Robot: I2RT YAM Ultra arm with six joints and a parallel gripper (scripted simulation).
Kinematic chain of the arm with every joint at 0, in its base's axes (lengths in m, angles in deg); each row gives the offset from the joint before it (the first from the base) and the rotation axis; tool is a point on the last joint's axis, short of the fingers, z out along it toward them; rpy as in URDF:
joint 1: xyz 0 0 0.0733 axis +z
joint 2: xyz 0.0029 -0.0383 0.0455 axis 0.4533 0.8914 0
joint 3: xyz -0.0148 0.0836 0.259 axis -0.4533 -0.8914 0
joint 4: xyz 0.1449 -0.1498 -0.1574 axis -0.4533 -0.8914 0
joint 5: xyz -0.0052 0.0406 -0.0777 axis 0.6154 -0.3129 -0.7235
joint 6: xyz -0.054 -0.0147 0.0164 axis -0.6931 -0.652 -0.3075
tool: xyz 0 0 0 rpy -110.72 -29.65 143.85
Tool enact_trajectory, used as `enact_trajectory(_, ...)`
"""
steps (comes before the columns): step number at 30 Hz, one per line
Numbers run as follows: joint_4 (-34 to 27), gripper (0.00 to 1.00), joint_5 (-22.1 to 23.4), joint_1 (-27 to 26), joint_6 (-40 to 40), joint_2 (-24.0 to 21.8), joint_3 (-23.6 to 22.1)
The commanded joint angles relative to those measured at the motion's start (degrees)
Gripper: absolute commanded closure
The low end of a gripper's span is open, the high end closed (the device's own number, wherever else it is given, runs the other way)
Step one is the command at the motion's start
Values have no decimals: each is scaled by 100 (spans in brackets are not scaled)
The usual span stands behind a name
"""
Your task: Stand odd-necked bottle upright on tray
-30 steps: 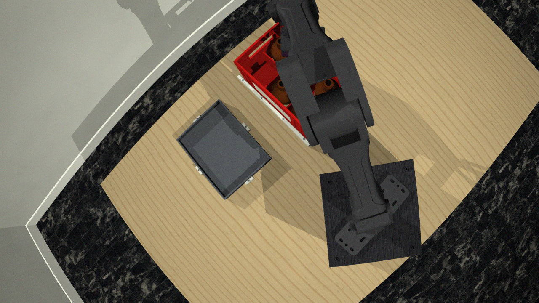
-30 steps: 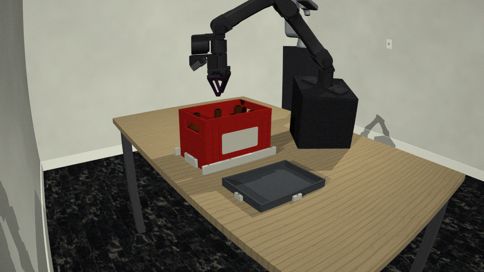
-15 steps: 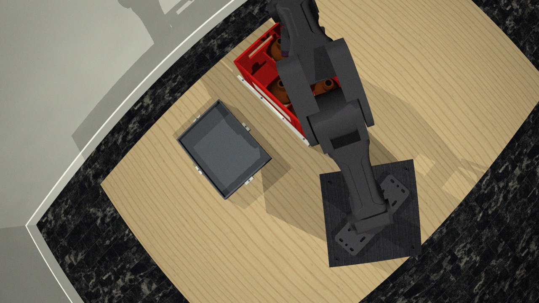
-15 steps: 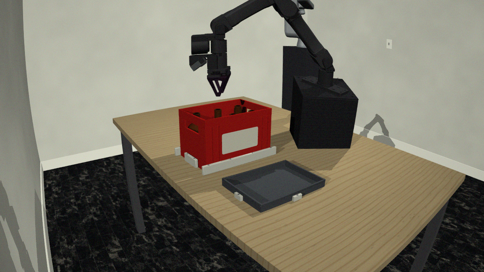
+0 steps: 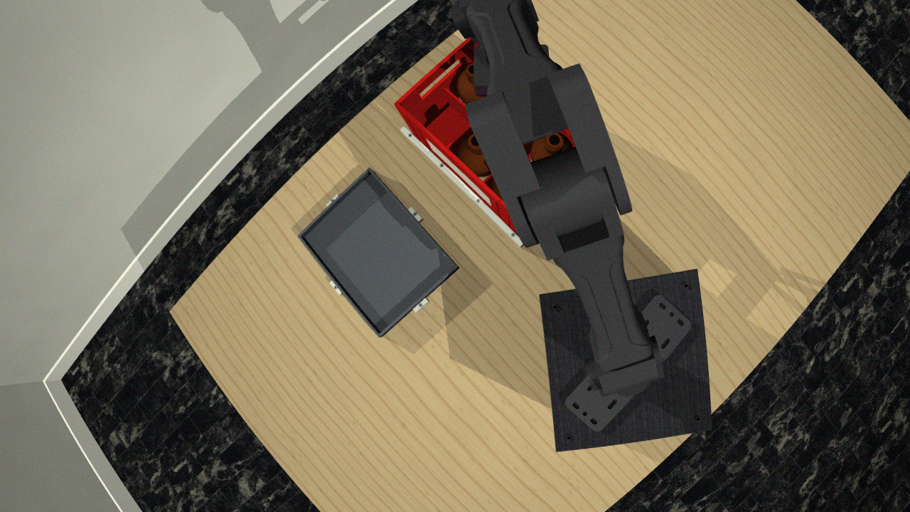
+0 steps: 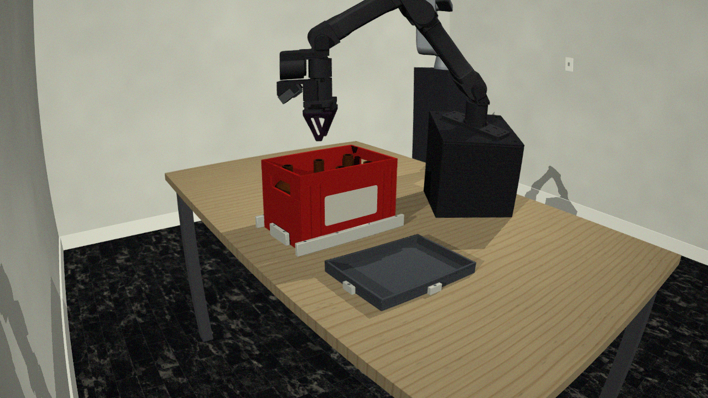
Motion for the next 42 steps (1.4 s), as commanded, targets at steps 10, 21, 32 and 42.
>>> enact_trajectory(10,194,39,26,-19,57,-142,73)
enact_trajectory(21,388,39,22,-3,90,-101,32)
enact_trajectory(32,641,39,18,95,139,143,-286)
enact_trajectory(42,780,39,14,129,164,277,-379)
